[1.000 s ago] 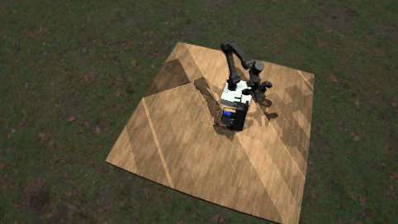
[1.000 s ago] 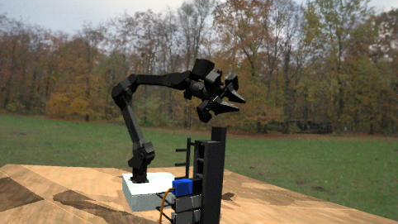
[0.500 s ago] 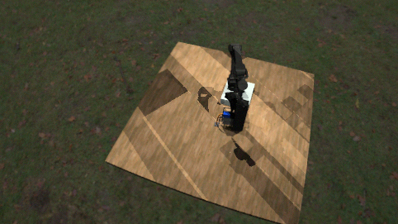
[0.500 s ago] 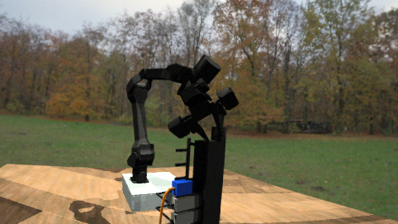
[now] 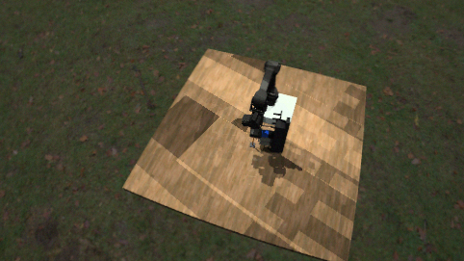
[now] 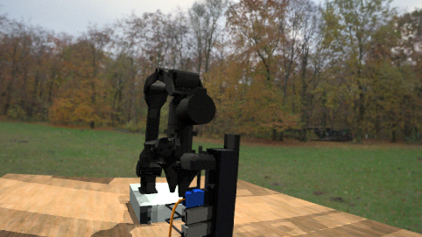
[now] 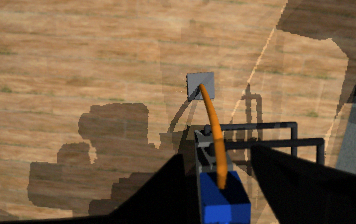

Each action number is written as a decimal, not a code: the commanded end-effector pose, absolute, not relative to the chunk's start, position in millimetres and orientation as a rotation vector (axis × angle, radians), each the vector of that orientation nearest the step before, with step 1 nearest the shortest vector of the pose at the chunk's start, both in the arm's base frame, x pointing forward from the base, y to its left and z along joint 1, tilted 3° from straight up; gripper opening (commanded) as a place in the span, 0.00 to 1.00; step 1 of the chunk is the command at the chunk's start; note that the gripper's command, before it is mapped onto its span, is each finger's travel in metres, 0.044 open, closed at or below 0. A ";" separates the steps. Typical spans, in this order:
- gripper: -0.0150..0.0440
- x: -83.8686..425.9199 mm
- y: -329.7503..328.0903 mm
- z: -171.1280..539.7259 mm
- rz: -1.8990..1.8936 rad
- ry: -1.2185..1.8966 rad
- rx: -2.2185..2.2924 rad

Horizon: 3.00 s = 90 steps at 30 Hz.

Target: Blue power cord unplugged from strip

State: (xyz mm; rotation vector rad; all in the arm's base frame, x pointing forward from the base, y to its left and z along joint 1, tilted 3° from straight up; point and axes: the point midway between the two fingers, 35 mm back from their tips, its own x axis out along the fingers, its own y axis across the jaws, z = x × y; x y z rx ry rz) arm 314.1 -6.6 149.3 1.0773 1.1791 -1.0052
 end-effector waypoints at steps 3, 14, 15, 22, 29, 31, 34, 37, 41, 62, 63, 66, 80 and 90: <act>0.53 310.7 -9.9 148.7 -1.052 1.212 1.113; 0.53 310.1 1.2 148.5 -1.051 1.213 1.114; 0.53 309.8 2.9 148.5 -1.051 1.213 1.114; 0.53 307.9 14.4 148.1 -1.051 1.214 1.115; 0.53 305.5 25.8 147.8 -1.050 1.215 1.115; 0.53 304.8 28.8 147.7 -1.050 1.216 1.116; 0.53 304.6 29.8 147.7 -1.050 1.216 1.116; 0.53 304.7 29.8 146.3 -1.050 1.216 1.116; 0.53 305.1 29.8 141.5 -1.050 1.216 1.116; 0.25 305.7 29.2 138.5 -1.048 1.215 1.113; 0.25 305.8 28.7 138.5 -1.048 1.215 1.113; 0.25 306.7 25.7 138.6 -1.048 1.215 1.113; 0.25 311.5 4.0 139.3 -1.050 1.213 1.112; 0.25 313.0 -12.2 140.4 -1.051 1.212 1.111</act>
